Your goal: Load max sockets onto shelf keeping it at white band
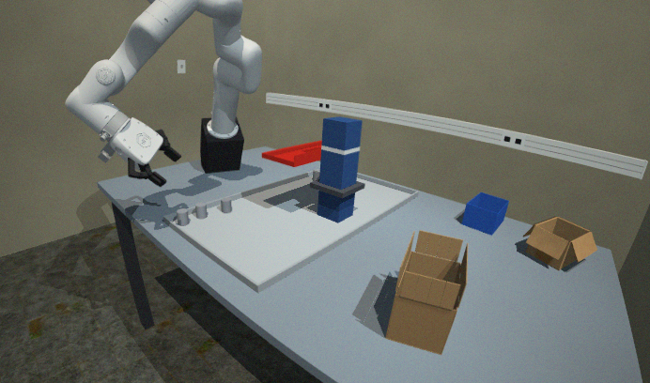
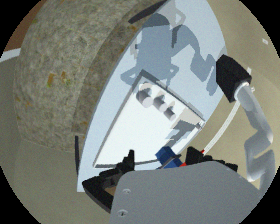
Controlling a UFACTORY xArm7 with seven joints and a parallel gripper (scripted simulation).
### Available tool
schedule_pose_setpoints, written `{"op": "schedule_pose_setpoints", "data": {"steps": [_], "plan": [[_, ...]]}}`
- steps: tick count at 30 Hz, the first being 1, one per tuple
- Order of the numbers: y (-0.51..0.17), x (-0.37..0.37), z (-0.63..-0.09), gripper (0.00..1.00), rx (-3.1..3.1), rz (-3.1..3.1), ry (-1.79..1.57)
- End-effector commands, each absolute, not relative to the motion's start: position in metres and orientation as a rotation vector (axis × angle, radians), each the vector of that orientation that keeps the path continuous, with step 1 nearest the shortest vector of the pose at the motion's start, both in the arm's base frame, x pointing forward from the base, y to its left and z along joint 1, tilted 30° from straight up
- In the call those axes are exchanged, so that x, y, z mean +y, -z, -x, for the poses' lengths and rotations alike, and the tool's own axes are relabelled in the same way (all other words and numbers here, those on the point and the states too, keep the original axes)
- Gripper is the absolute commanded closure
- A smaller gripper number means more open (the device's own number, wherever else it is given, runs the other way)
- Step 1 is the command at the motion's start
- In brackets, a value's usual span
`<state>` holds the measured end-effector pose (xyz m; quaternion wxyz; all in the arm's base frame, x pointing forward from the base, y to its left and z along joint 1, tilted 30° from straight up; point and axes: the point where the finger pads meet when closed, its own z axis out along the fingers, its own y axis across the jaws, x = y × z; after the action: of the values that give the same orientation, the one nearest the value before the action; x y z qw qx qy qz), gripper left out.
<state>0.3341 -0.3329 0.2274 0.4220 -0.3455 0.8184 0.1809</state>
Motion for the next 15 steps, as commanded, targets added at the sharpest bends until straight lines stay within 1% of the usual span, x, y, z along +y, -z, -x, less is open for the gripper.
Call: {"op": "schedule_pose_setpoints", "data": {"steps": [1,2,3,5,6,7,8,10,11,15], "plan": [[-0.261,-0.294,-0.355,0.00,2.023,0.960,-0.431],[-0.261,-0.294,-0.355,0.00,2.023,0.960,-0.431],[-0.275,-0.271,-0.363,0.00,2.008,1.014,-0.423],[-0.275,-0.271,-0.363,0.00,2.008,1.014,-0.423],[-0.290,-0.245,-0.371,0.00,1.992,1.072,-0.414],[-0.290,-0.245,-0.371,0.00,1.992,1.072,-0.414],[-0.301,-0.221,-0.376,0.00,1.975,1.135,-0.404],[-0.303,-0.218,-0.378,0.00,1.975,1.135,-0.404],[-0.314,-0.192,-0.381,0.00,1.959,1.201,-0.393],[-0.316,-0.188,-0.382,0.00,1.959,1.201,-0.393]]}}
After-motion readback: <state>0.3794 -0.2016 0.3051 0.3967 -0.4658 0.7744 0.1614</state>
